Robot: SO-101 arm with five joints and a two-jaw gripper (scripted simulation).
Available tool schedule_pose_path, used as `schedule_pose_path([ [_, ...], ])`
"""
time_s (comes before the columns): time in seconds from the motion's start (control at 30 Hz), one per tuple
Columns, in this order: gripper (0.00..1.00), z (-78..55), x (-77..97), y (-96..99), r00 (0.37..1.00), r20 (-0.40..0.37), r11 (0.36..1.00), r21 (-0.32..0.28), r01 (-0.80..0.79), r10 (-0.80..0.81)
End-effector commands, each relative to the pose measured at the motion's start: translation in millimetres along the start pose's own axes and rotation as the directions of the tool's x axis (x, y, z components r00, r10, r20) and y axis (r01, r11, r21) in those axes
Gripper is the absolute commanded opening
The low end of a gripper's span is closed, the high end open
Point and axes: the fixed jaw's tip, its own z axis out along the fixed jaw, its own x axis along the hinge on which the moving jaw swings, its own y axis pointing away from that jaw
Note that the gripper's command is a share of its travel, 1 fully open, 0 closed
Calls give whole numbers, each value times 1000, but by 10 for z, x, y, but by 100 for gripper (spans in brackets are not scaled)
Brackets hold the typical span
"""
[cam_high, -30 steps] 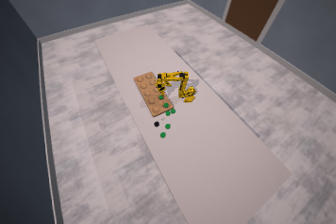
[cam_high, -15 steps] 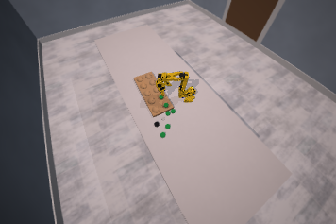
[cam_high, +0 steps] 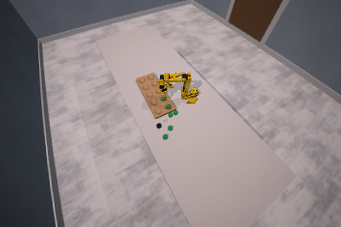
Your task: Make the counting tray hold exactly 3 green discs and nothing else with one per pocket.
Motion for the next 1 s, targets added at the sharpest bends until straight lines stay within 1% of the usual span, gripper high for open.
schedule_pose_path([
  [0.0,27,-97,79,1,998,-50,999,-22,-26,25],
  [0.23,27,-100,110,-30,996,-52,997,-19,-74,73],
  [0.47,27,-106,169,-95,985,-54,986,-12,-166,165],
  [0.67,27,-112,231,-172,963,-56,964,-4,-265,264],
  [0.73,27,-112,231,-172,963,-56,964,-4,-265,264],
  [0.97,27,-117,312,-291,915,-56,917,8,-399,399],
])
